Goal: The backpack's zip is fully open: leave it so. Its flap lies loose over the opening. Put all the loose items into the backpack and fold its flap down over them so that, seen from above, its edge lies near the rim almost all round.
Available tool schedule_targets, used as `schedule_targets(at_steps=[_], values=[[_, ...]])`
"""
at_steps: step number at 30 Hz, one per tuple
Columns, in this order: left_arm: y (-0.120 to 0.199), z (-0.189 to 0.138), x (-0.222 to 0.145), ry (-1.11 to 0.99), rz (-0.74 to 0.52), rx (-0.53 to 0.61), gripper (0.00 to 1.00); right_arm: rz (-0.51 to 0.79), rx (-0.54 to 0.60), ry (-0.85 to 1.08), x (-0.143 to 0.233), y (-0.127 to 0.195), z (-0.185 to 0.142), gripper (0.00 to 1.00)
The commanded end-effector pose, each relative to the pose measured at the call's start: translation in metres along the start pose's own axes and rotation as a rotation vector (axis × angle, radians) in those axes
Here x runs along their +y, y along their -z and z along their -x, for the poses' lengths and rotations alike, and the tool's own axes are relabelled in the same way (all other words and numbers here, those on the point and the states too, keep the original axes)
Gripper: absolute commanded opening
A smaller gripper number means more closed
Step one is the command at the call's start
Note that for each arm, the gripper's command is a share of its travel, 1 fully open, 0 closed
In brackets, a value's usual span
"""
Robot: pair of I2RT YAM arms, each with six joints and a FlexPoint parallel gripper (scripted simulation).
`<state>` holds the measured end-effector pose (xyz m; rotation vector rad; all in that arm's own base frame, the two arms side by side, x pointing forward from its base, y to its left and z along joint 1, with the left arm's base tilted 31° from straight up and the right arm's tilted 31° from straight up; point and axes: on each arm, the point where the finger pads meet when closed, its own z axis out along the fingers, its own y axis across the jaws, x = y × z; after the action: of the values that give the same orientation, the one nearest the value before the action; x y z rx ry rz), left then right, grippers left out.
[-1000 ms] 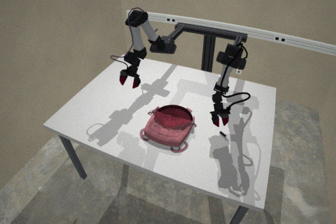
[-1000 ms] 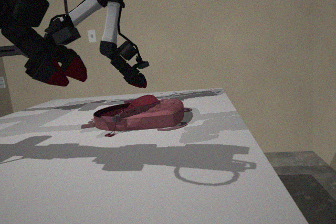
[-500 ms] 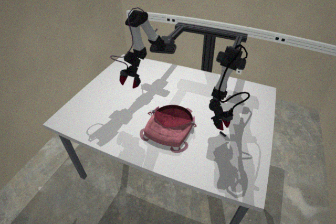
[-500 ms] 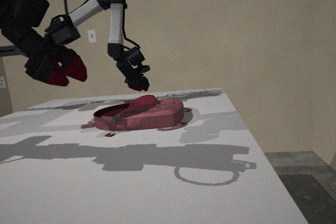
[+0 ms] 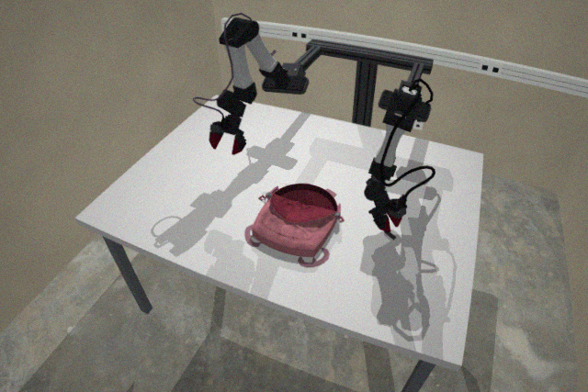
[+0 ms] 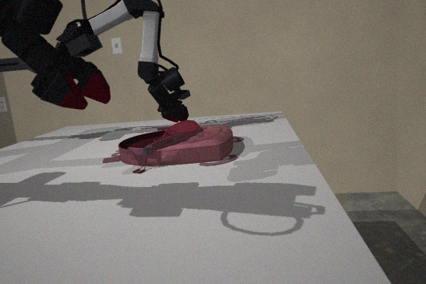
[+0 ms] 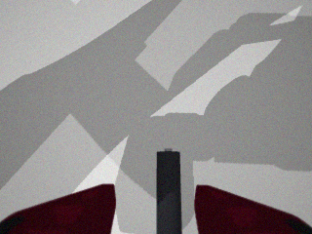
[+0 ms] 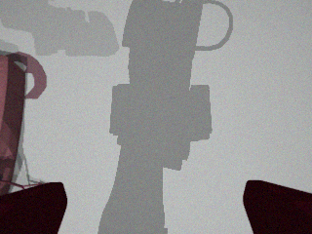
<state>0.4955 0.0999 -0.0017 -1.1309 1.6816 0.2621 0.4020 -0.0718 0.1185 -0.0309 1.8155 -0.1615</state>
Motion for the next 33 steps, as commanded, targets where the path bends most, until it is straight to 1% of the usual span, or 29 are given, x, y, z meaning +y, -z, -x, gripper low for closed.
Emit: schedule_targets(at_steps=[1,7,9,10,13,21,22,23,30,31,33], values=[[-0.01,0.002,-0.01,0.023,-0.025,-0.019,0.41,0.003,-0.008,0.006,-0.001,0.0,0.003,0.9],[-0.025,-0.011,-0.012,0.022,-0.026,-0.018,0.41,0.003,-0.008,0.006,-0.001,0.0,0.003,0.9],[-0.026,-0.012,-0.014,0.023,-0.027,-0.019,0.41,0.003,-0.008,0.006,-0.001,0.0,0.003,0.9],[-0.017,0.012,-0.031,0.059,-0.062,-0.047,0.41,0.003,-0.008,0.006,-0.001,0.0,0.003,0.9],[-0.019,0.014,-0.029,0.062,-0.058,-0.049,0.41,0.003,-0.008,0.006,-0.001,0.0,0.003,0.9],[-0.019,0.01,-0.031,0.052,-0.051,-0.034,0.41,0.003,-0.008,0.006,-0.001,0.0,0.003,0.9],[-0.022,-0.004,-0.021,0.031,-0.031,-0.023,0.41,0.003,-0.008,0.006,-0.001,0.0,0.003,0.9],[-0.018,0.009,-0.029,0.051,-0.048,-0.035,0.32,0.003,-0.008,0.006,-0.001,0.0,0.003,0.9],[-0.017,0.008,-0.028,0.053,-0.05,-0.037,0.32,0.003,-0.008,0.006,-0.001,0.0,0.003,0.9],[-0.018,0.009,-0.028,0.057,-0.052,-0.038,0.24,0.003,-0.008,0.006,-0.001,0.0,0.003,0.9],[-0.017,0.008,-0.027,0.057,-0.052,-0.038,0.24,0.003,-0.008,0.006,-0.001,0.0,0.003,0.9]])
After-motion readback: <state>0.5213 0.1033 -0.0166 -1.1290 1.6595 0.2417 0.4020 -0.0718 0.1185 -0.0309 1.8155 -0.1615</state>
